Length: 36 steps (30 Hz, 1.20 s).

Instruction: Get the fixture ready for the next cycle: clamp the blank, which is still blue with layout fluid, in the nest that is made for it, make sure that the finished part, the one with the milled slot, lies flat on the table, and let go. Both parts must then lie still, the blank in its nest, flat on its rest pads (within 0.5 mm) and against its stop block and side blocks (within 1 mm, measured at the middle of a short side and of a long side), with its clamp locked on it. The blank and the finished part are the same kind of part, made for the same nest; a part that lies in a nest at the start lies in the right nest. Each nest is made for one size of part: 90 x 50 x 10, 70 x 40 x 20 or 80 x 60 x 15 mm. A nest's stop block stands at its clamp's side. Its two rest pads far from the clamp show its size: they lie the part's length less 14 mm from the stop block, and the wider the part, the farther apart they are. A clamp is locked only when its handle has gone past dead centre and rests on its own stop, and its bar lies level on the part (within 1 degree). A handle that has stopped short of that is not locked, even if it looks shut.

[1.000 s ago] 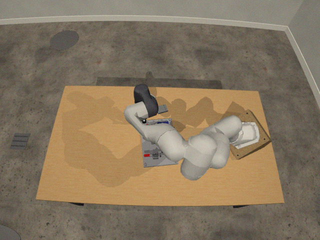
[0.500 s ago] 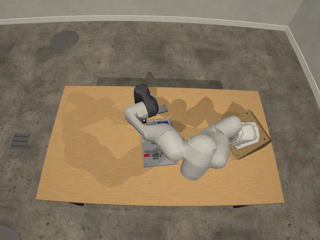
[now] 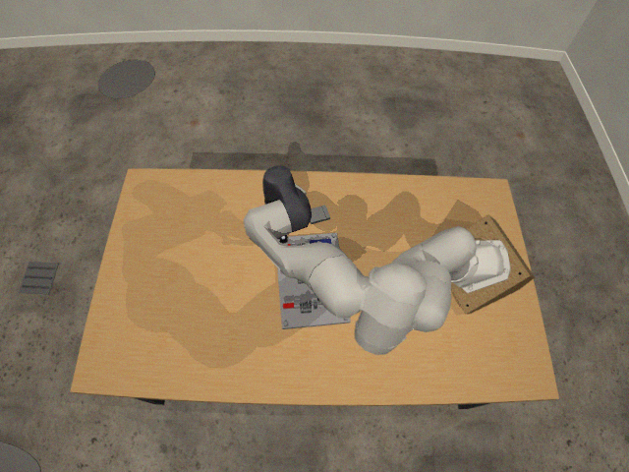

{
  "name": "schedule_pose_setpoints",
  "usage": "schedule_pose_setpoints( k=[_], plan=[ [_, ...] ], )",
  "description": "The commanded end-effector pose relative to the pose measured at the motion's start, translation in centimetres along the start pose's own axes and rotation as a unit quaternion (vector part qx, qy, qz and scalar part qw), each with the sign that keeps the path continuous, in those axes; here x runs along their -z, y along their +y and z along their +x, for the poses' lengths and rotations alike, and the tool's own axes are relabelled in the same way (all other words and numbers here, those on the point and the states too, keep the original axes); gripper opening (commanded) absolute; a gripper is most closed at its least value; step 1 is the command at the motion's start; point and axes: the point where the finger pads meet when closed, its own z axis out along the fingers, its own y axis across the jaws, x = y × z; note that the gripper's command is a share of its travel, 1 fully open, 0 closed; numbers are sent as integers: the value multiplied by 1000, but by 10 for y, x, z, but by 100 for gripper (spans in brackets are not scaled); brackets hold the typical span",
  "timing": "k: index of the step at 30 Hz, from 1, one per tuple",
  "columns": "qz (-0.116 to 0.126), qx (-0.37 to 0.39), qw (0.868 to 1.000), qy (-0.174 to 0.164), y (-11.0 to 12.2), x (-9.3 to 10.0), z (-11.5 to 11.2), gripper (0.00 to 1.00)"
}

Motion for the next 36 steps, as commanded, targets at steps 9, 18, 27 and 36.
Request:
schedule_pose_setpoints(
  k=[9,18,27,36],
  plan=[
    [0,0,1000,-2,0,-3,-1,0],
    [0,0,1000,-2,0,-3,-1,0],
    [0,0,1000,-2,0,-5,-1,0],
    [0,0,1000,-2,0,-5,-1,0]
  ],
)
